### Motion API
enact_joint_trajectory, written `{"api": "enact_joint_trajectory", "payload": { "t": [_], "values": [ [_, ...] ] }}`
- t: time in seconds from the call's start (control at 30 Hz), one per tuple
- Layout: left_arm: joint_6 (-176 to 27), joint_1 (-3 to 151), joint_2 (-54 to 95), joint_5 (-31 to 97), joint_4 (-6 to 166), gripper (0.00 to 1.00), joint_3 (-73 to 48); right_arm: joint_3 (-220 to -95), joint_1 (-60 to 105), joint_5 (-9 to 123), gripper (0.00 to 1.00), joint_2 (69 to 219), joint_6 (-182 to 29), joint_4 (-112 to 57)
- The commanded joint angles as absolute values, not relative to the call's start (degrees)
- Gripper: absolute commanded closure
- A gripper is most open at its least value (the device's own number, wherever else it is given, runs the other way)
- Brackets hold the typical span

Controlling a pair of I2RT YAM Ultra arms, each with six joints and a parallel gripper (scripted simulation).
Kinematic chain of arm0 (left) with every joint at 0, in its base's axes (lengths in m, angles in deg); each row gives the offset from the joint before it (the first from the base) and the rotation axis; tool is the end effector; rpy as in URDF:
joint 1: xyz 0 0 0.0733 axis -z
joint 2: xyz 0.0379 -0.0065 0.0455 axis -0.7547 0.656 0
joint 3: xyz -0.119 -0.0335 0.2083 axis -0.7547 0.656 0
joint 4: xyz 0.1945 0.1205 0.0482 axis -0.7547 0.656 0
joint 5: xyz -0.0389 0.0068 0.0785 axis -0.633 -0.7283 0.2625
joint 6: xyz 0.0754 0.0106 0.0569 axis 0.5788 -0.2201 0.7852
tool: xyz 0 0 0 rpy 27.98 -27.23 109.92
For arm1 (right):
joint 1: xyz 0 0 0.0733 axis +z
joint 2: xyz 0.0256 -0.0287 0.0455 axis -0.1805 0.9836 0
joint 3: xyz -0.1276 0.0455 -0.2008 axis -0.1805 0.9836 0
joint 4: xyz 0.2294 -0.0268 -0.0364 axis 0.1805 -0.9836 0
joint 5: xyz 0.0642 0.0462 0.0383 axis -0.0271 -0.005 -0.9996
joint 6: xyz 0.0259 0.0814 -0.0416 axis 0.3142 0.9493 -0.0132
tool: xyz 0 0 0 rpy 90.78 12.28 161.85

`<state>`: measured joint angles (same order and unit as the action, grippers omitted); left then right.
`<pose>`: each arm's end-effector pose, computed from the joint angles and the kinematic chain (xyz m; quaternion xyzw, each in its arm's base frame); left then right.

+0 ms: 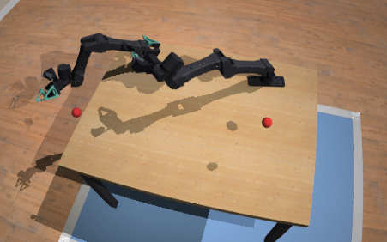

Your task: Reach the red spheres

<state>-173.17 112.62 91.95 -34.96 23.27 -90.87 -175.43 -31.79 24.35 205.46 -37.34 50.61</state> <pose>0.1569 -0.4964 0.3353 -0.4280 -0.4338 0.7881 0.0869 0.5004 -0.1394 0.1527 0.0542 0.6057 0.2999 0.7350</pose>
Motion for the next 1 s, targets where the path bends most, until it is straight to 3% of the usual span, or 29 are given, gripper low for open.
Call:
{"api": "enact_joint_trajectory", "payload": {
  "t": [0.0,0.97],
  "values": [
    [-172.74,112.62,90.58,-34.34,22.64,0.0,-91.74,-176.26,-31.77,24.48,0.0,204.04,-37.62,51.27],
    [-168.92,109.37,87.06,-30.94,25.64,0.0,-85.85,-174.84,-29.22,26.22,0.0,203.3,-39.49,50.08]
  ]
}}
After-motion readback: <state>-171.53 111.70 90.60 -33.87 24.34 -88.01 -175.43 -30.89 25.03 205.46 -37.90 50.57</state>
